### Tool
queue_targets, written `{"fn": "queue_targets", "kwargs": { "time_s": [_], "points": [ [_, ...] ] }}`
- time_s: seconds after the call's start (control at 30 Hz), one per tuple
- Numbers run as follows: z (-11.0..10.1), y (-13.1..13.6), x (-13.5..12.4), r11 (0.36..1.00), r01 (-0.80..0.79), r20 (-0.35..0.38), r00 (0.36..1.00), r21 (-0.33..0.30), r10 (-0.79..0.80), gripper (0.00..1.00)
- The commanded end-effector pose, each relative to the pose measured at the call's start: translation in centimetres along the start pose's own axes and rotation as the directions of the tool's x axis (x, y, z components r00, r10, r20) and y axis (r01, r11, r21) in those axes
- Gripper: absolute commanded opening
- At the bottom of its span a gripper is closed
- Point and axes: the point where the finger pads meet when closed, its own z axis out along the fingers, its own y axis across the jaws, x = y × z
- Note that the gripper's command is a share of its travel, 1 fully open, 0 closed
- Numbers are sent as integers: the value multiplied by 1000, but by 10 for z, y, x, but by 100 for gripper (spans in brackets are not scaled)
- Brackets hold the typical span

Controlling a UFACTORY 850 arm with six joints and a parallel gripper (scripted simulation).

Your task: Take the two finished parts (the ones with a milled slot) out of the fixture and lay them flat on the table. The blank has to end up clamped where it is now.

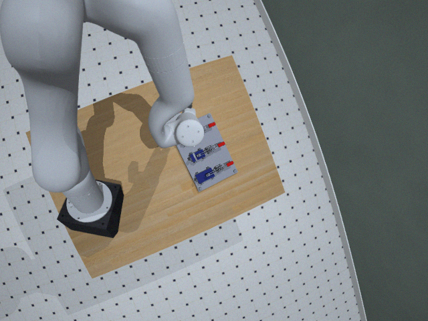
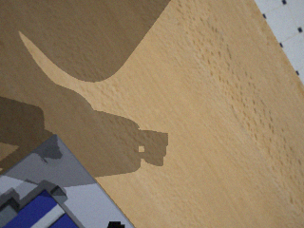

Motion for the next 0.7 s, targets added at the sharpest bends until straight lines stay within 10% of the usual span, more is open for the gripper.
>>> {"fn": "queue_targets", "kwargs": {
  "time_s": [0.0,0.67],
  "points": [
    [-25,-35,-31,969,221,-16,975,114,-220,100],
    [-103,-123,-99,720,610,-145,787,331,-600,100]
  ]
}}
